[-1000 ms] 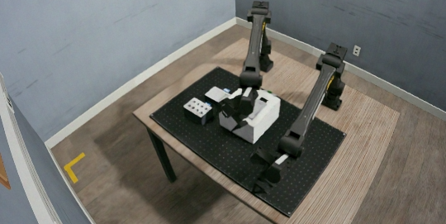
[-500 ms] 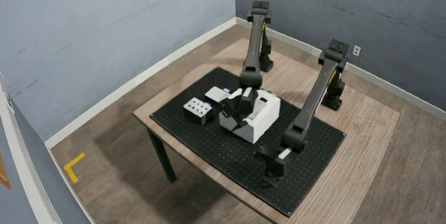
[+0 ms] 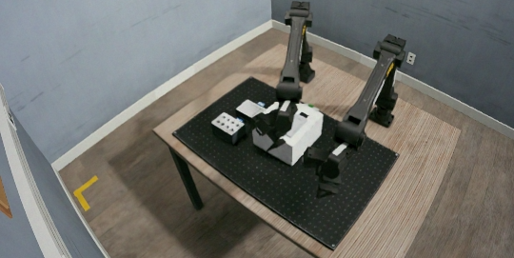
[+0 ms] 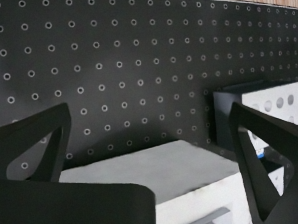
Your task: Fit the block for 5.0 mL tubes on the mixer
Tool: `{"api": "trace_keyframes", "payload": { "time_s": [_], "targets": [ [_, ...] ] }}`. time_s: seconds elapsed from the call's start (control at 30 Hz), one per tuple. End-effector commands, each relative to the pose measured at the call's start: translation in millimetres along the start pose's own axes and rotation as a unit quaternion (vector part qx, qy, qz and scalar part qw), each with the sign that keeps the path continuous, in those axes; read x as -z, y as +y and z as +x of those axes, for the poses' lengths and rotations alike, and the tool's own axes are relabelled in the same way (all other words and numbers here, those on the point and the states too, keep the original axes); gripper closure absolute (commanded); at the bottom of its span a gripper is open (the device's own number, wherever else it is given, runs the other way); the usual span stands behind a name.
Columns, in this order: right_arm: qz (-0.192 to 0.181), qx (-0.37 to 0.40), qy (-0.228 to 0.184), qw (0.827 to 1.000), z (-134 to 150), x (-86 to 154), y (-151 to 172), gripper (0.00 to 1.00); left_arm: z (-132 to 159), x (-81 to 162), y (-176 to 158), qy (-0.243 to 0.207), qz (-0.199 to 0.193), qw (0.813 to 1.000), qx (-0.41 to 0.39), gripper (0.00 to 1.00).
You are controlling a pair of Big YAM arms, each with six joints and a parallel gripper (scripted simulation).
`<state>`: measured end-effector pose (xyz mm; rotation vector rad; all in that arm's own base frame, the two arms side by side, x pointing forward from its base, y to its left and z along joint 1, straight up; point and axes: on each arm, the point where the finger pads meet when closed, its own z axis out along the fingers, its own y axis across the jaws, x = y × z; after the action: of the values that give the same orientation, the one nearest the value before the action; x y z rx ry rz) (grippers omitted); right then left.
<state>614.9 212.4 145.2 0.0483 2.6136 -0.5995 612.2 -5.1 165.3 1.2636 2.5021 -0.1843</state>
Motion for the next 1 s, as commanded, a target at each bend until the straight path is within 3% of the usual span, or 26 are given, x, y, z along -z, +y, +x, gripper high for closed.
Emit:
{"api": "trace_keyframes", "payload": {
  "time_s": [0.0, 0.2, 0.53, 0.77, 0.97],
  "targets": [
    [-0.001, 0.004, -0.005, 1.0, -1.8, 1.0, 2.1, 0.0, 12.8, 25.3, -11.3, 0.009, 0.0, 0.998, 0.067, 0.0],
    [-0.001, 0.004, -0.005, 1.0, -1.8, 1.0, 2.1, 0.0, 18.8, 71.2, -26.8, 0.019, -0.019, 0.992, 0.123, 0.0],
    [-0.001, 0.004, -0.005, 1.0, -1.8, 1.0, 2.1, 0.0, 41.2, 69.7, -58.3, 0.064, -0.001, 0.979, 0.196, 0.0],
    [-0.001, 0.004, -0.005, 1.0, -1.8, 1.0, 2.1, 0.0, 49.5, 102.0, -81.7, 0.081, -0.017, 0.964, 0.253, 0.0],
    [-0.001, 0.004, -0.005, 1.0, -1.8, 1.0, 2.1, 0.0, 56.1, 115.8, -95.7, 0.092, -0.021, 0.956, 0.279, 0.0]
  ]
}}
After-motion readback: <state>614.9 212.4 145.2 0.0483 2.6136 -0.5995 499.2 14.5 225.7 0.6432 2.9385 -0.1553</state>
